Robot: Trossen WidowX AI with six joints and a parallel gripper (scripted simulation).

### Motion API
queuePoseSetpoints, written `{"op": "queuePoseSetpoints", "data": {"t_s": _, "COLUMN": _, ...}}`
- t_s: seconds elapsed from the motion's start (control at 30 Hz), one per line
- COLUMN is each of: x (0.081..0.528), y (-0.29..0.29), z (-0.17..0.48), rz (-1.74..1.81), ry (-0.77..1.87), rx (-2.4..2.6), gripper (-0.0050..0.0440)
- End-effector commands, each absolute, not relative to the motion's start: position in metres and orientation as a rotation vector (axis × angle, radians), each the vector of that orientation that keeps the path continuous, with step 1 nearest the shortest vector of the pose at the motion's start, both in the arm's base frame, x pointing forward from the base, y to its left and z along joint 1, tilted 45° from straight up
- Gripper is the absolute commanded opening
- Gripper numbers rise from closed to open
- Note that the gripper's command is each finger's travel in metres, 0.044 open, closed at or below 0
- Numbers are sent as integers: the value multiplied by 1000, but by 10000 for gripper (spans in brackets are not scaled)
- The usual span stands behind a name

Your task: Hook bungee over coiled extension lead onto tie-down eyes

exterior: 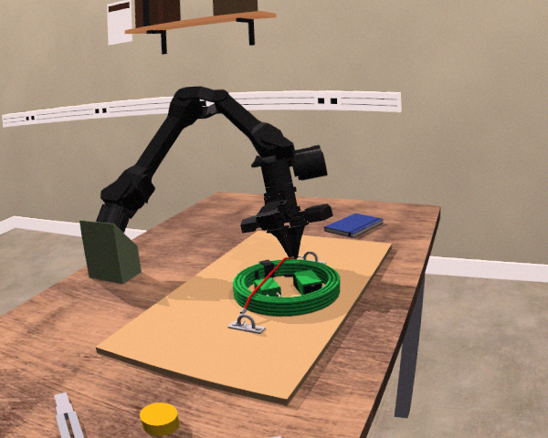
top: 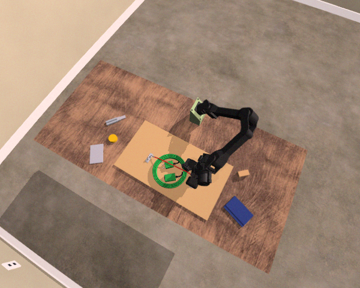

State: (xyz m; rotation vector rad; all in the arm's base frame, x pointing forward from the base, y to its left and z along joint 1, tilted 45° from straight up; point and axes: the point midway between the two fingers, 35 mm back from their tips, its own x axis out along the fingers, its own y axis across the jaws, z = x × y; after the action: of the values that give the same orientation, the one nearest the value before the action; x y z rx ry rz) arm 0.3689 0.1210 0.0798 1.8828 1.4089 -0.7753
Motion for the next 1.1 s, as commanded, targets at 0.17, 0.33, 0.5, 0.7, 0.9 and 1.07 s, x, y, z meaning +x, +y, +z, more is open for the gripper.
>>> {"op": "queuePoseSetpoints", "data": {"t_s": 0.17, "x": 374, "y": 149, "z": 108, "rz": -636, "ry": 1466, "rx": 1879, "gripper": -50}}
{"op": "queuePoseSetpoints", "data": {"t_s": 0.33, "x": 376, "y": 149, "z": 108, "rz": -635, "ry": 1466, "rx": 1878, "gripper": -50}}
{"op": "queuePoseSetpoints", "data": {"t_s": 0.5, "x": 378, "y": 149, "z": 108, "rz": -632, "ry": 1466, "rx": 1877, "gripper": -50}}
{"op": "queuePoseSetpoints", "data": {"t_s": 0.7, "x": 380, "y": 149, "z": 108, "rz": -628, "ry": 1466, "rx": 1875, "gripper": -50}}
{"op": "queuePoseSetpoints", "data": {"t_s": 0.9, "x": 383, "y": 149, "z": 107, "rz": -619, "ry": 1467, "rx": 1870, "gripper": -50}}
{"op": "queuePoseSetpoints", "data": {"t_s": 1.07, "x": 385, "y": 148, "z": 106, "rz": -614, "ry": 1468, "rx": 1867, "gripper": -50}}
